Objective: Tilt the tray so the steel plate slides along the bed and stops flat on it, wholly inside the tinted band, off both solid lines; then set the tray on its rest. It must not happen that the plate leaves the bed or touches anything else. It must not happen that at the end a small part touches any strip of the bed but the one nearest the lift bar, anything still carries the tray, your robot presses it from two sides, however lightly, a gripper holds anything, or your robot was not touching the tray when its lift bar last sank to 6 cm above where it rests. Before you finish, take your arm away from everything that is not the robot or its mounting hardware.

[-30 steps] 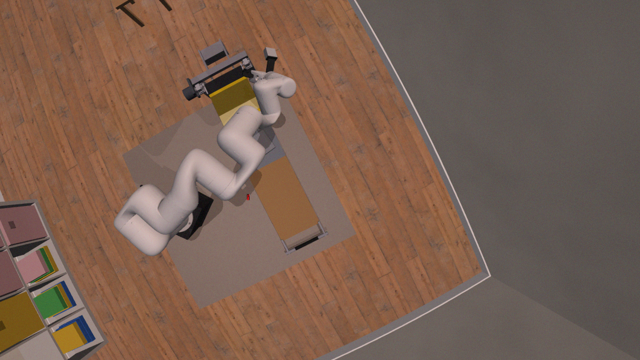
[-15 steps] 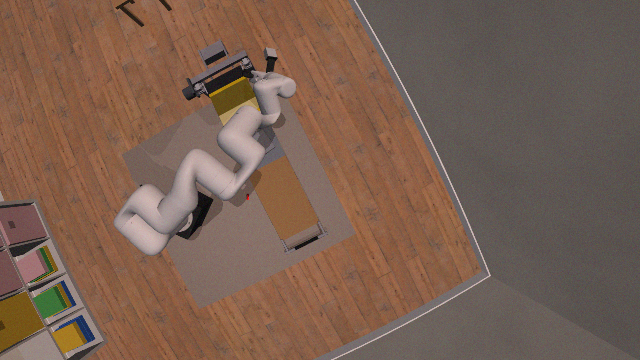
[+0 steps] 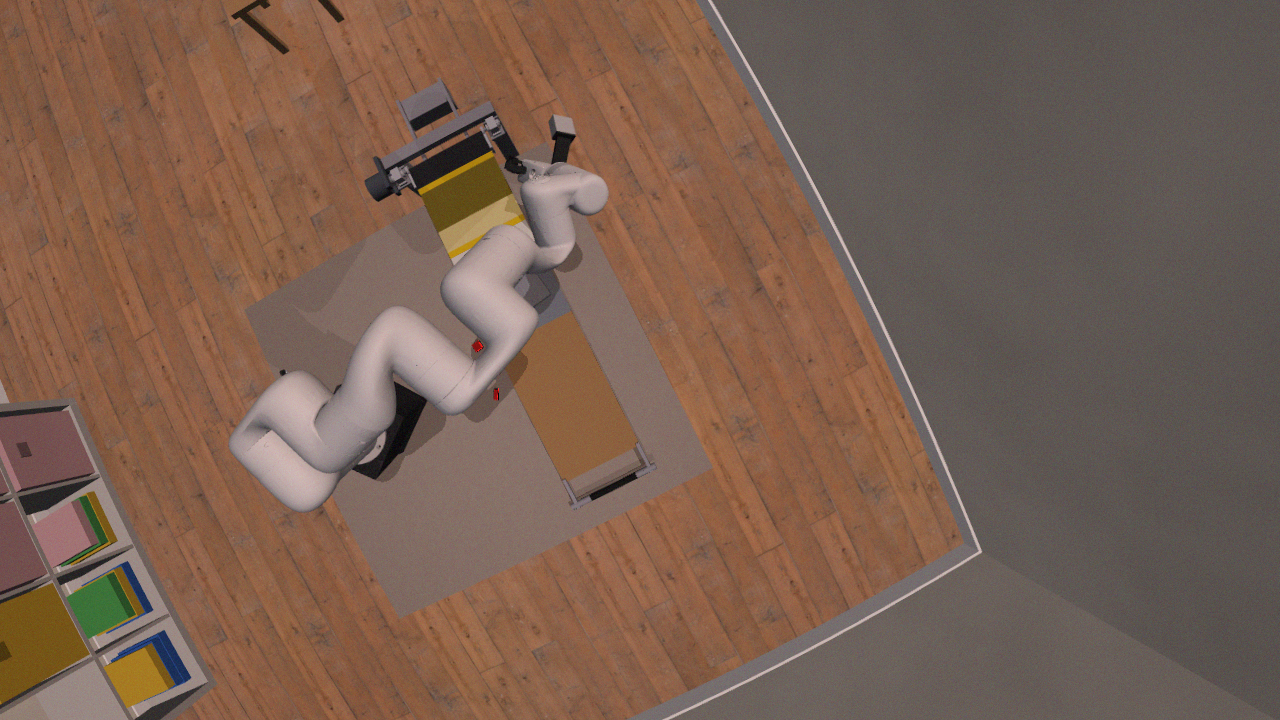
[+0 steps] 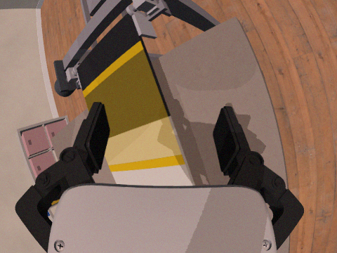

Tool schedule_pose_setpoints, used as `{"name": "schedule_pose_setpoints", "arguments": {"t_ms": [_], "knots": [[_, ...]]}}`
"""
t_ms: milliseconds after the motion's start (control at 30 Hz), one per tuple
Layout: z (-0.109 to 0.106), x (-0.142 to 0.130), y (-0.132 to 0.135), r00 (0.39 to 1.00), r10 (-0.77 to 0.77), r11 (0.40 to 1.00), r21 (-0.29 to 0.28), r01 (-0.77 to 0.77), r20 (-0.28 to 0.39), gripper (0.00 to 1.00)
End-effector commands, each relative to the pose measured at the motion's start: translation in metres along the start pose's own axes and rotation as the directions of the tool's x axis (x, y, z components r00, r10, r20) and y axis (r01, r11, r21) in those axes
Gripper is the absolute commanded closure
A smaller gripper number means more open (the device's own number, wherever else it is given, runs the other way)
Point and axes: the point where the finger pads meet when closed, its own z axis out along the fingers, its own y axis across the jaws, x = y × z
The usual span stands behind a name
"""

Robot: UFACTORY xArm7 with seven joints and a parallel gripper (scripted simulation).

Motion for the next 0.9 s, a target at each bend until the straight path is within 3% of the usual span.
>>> {"name": "schedule_pose_setpoints", "arguments": {"t_ms": [0,467,500,867], "knots": [[-0.04,-0.028,0.042,0.999,0.046,0.995,-0.091,-0.045,0.008,0.0],[-0.061,-0.045,0.062,0.997,0.074,0.988,-0.136,-0.071,0.013,0.0],[-0.093,-0.074,0.09,0.993,0.119,0.973,-0.202,-0.113,0.018,0.0],[-0.123,-0.103,0.113,0.987,0.163,0.954,-0.259,-0.153,0.018,0.0]]}}
